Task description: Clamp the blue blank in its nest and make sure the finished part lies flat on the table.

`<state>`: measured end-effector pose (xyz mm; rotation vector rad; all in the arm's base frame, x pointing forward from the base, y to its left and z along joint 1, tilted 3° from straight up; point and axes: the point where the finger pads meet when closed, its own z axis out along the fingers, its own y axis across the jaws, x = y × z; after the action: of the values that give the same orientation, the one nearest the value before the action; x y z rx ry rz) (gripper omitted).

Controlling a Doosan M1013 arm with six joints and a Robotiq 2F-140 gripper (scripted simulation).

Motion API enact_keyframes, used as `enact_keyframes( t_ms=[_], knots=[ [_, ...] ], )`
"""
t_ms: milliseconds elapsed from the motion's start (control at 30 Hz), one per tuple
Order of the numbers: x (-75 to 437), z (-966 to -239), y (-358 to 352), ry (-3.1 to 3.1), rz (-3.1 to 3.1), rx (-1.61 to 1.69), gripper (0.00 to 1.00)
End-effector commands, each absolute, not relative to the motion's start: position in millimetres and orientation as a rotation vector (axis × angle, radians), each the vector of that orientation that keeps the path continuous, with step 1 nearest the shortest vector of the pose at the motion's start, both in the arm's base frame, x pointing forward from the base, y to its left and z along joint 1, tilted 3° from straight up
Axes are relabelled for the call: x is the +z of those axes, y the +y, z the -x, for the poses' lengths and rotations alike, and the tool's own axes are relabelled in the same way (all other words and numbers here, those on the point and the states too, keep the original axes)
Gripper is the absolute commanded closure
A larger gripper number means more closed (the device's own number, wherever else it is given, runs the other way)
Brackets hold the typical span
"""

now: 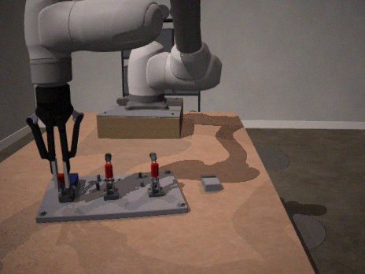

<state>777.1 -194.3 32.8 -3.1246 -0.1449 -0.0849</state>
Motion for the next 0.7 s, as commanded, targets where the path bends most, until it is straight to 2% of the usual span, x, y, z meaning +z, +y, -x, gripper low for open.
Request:
enact_keyframes(
  t_ms=[0,667],
  knots=[
    [29,-780,-193,-0.146,3.125,-0.076,1.00],
    [19,-792,-192,-0.146,3.125,-0.076,1.00]
  ],
)
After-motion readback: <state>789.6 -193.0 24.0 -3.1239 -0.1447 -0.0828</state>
